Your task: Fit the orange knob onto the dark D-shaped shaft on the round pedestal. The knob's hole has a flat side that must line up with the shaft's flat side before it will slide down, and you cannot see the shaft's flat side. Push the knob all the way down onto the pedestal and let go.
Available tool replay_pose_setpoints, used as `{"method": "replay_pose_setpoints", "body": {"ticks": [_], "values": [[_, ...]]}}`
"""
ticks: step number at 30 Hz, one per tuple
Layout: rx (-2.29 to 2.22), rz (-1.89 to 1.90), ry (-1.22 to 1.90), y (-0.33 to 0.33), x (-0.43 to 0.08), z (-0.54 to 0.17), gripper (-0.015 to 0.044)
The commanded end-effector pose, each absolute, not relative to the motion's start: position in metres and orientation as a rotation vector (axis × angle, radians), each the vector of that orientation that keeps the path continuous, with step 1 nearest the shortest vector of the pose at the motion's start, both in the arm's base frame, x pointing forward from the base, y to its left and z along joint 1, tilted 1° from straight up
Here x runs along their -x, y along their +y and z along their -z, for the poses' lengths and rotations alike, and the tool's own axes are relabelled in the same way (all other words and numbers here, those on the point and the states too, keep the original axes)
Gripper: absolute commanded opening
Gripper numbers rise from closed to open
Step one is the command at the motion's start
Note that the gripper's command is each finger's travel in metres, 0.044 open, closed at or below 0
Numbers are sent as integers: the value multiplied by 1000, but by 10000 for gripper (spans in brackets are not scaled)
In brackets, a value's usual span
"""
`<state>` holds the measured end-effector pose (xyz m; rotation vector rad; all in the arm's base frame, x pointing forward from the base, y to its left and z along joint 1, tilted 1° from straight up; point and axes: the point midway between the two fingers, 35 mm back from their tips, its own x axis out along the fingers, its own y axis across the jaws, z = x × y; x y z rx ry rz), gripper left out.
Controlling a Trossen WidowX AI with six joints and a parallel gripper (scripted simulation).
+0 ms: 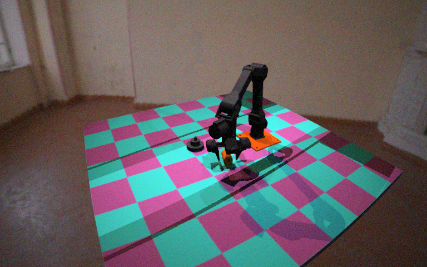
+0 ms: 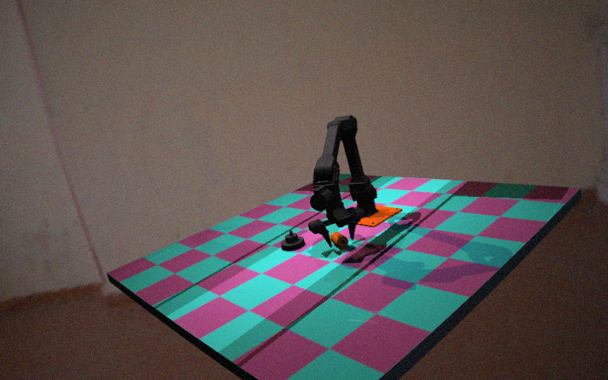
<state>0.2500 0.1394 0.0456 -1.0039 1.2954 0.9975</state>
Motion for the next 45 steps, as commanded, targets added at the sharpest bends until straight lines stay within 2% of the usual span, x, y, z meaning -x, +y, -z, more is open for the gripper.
{"method": "replay_pose_setpoints", "body": {"ticks": [1,3,13,22,45], "values": [[1011,-998,1294,139,-250,-44,282],[1011,-998,1294,139,-250,-44,240],[1011,-998,1294,139,-250,-44,240],[1011,-998,1294,139,-250,-44,180],[823,-1099,1053,124,-246,-55,180]]}}
